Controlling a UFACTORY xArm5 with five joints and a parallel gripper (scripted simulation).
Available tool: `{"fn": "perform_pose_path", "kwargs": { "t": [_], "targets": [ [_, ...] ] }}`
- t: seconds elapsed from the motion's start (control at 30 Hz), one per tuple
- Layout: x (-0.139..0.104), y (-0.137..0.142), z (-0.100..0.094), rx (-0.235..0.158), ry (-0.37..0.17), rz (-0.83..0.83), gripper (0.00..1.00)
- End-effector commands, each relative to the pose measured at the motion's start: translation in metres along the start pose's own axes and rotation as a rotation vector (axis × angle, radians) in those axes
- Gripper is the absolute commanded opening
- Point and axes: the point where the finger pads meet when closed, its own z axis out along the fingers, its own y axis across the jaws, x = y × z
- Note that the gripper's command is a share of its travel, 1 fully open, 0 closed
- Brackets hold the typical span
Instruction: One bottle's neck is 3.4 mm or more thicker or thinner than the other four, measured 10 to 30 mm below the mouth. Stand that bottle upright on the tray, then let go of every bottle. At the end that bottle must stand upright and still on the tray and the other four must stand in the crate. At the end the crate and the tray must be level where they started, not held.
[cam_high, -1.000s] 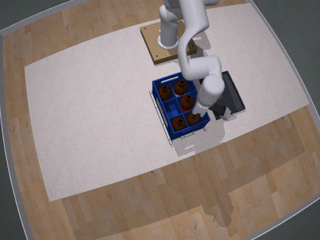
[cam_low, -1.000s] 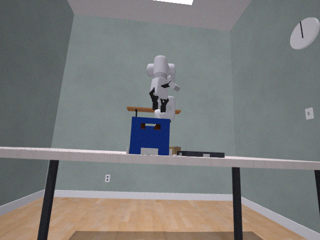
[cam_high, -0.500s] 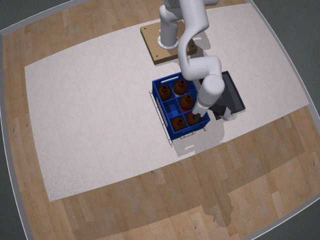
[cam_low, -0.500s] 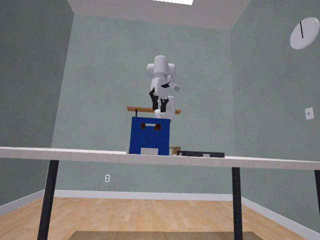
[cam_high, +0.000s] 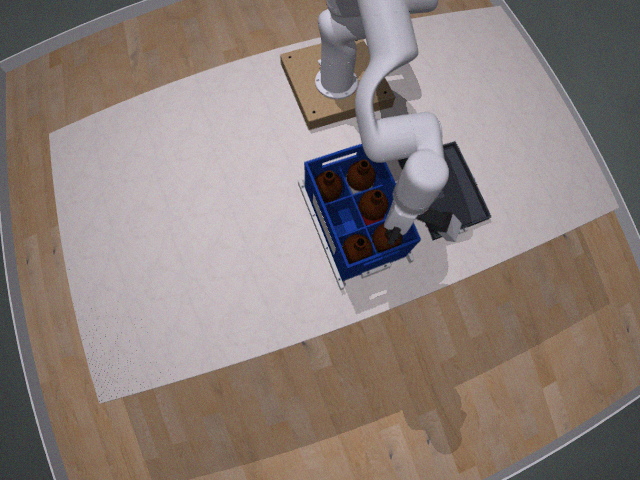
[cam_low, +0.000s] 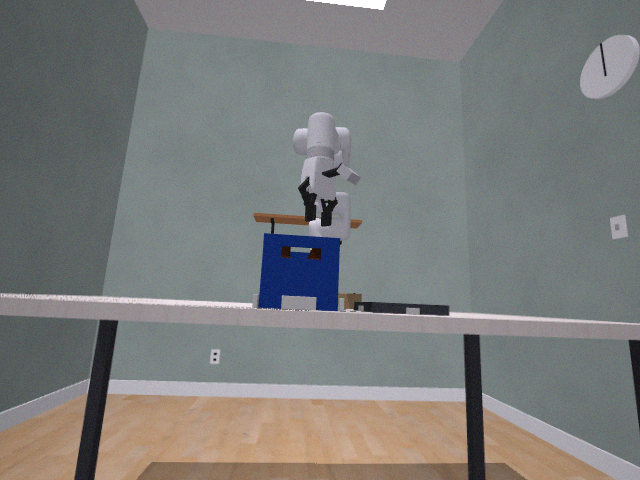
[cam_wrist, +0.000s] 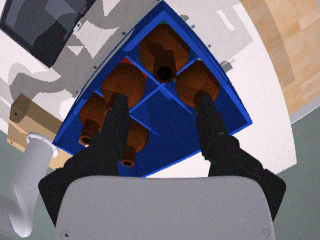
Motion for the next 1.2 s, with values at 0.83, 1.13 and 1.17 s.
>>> {"fn": "perform_pose_path", "kwargs": {
  "t": [0.83,1.13,1.17],
  "targets": [
    [0.001,0.001,0.028,-0.003,0.003,0.0,0.65],
    [0.001,0.002,0.034,-0.003,0.003,0.0,0.65],
    [0.001,0.002,0.035,-0.003,0.003,0.0,0.65]
  ]
}}
